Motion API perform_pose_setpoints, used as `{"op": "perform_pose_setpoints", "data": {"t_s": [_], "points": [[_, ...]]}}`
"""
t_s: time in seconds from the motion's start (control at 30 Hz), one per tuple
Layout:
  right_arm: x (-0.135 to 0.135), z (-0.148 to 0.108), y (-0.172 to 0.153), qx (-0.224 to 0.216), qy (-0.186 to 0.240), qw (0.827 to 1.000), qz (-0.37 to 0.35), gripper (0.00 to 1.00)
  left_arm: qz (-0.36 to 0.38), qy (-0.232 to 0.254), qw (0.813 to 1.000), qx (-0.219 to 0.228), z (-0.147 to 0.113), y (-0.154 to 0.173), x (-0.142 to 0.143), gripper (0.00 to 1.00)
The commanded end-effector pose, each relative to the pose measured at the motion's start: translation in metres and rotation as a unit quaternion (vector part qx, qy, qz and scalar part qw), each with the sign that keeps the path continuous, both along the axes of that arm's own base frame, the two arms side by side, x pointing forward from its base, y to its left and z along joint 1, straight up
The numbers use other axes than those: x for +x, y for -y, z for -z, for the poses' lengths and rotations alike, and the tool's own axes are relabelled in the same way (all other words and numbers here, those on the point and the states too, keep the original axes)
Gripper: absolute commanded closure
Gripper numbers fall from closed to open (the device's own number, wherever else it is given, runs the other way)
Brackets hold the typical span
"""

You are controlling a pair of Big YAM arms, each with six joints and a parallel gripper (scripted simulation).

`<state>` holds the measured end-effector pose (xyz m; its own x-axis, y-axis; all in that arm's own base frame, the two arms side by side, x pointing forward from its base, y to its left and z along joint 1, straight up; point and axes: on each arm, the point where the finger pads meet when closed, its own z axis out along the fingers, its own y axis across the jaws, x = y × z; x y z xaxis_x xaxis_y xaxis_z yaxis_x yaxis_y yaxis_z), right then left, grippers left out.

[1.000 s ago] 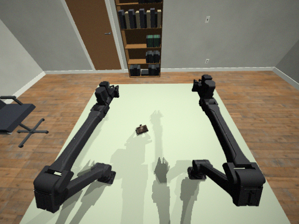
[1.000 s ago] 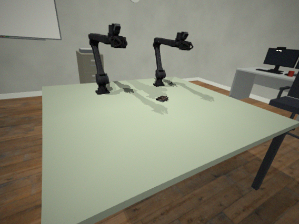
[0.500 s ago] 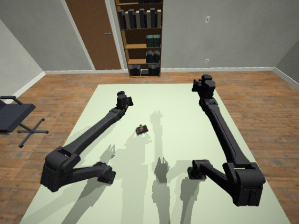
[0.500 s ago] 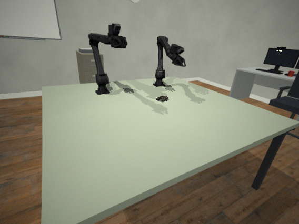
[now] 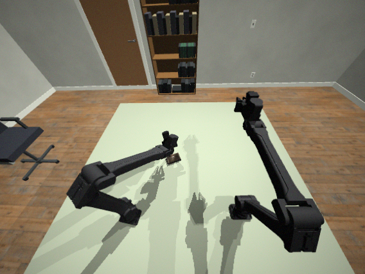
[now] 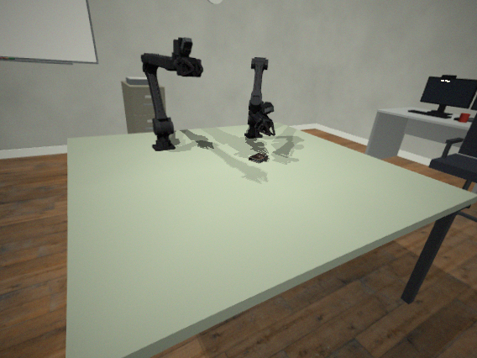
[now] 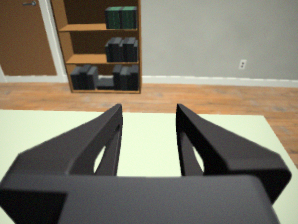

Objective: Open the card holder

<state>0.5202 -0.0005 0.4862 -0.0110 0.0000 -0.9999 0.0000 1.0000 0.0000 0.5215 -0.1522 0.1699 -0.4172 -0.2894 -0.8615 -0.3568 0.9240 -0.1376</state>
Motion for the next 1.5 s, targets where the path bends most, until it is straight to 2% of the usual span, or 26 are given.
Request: {"op": "perform_pose_setpoints", "data": {"t_s": [0.0,0.07,0.3,0.4,0.47,0.5,0.57,0.8,0.93,1.1,1.17,1.47], "points": [[0.001,-0.02,0.0,0.0,0.017,1.0,0.0,0.64,-0.031,-0.014,0.999,-0.015,0.03,0.008,-0.015,0.64],[0.001,-0.02,0.0,0.0,0.017,1.0,0.0,0.64,-0.043,-0.022,0.999,-0.003,0.049,0.015,-0.028,0.64],[0.001,-0.02,0.0,0.0,0.017,1.0,0.0,0.64,-0.071,-0.023,0.997,0.036,0.088,0.029,-0.058,0.64],[0.001,-0.02,0.0,0.0,0.017,1.0,0.0,0.64,-0.076,-0.021,0.996,0.05,0.099,0.033,-0.068,0.64],[0.001,-0.02,0.0,0.0,0.017,1.0,0.0,0.64,-0.076,-0.021,0.996,0.05,0.099,0.033,-0.068,0.64],[0.001,-0.02,0.0,0.0,0.017,1.0,0.0,0.64,-0.082,-0.008,0.996,0.043,0.089,0.038,-0.06,0.64],[0.001,-0.02,0.0,0.0,0.017,1.0,0.0,0.64,-0.08,-0.019,0.995,0.063,0.105,0.033,-0.076,0.64],[0.001,-0.02,0.0,0.0,0.017,1.0,0.0,0.64,-0.081,-0.015,0.993,0.083,0.117,0.039,-0.089,0.64],[0.001,-0.02,0.0,0.0,0.017,1.0,0.0,0.64,-0.094,0.0,0.993,0.073,0.109,0.035,-0.079,0.64],[0.001,-0.02,0.0,0.0,0.017,1.0,0.0,0.64,-0.077,-0.014,0.993,0.088,0.119,0.039,-0.091,0.64],[0.001,-0.02,0.0,0.0,0.017,1.0,0.0,0.64,-0.082,-0.008,0.993,0.086,0.116,0.032,-0.078,0.64],[0.001,-0.02,0.0,0.0,0.017,1.0,0.0,0.64,-0.085,0.014,0.994,0.066,0.102,0.04,-0.045,0.64]]}}
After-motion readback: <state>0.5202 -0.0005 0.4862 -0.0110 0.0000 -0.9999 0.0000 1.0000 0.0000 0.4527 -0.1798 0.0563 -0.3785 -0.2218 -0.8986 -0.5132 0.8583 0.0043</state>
